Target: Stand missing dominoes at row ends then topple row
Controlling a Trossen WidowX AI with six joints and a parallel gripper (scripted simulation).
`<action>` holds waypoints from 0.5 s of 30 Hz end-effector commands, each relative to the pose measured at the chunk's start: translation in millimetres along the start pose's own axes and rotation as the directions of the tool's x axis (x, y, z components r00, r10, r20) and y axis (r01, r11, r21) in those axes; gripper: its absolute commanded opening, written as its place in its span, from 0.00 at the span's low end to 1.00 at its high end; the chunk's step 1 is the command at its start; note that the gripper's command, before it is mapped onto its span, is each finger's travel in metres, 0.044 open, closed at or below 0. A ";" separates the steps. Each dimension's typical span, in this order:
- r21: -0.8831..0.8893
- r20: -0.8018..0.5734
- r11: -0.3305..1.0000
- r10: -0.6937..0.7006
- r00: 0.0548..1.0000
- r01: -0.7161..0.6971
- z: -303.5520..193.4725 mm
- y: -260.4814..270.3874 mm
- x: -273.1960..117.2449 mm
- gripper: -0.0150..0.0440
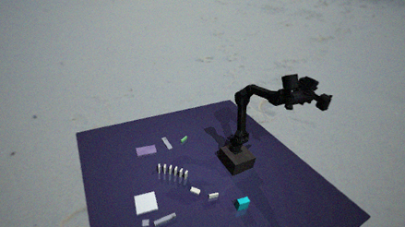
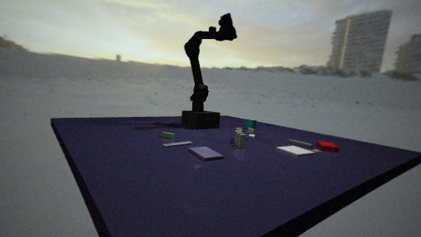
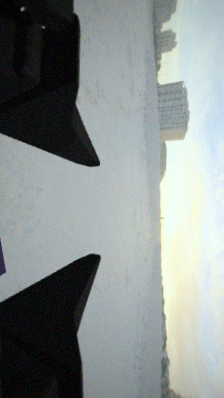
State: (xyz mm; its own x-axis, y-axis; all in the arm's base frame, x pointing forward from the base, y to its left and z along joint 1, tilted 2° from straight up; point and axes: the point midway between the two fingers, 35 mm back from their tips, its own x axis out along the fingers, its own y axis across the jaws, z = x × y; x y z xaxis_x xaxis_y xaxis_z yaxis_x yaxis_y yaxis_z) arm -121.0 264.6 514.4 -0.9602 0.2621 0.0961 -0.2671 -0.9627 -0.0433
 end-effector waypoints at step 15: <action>0.390 -0.029 0.750 -0.569 0.822 0.534 -56.6 -141.9 -104.5 1.00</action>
State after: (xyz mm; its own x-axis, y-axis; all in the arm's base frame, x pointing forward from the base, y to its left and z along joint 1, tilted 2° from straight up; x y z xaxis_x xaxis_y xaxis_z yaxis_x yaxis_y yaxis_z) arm -13.8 364.3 469.4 -0.7106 0.6967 0.0982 -0.6419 -0.6991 0.3150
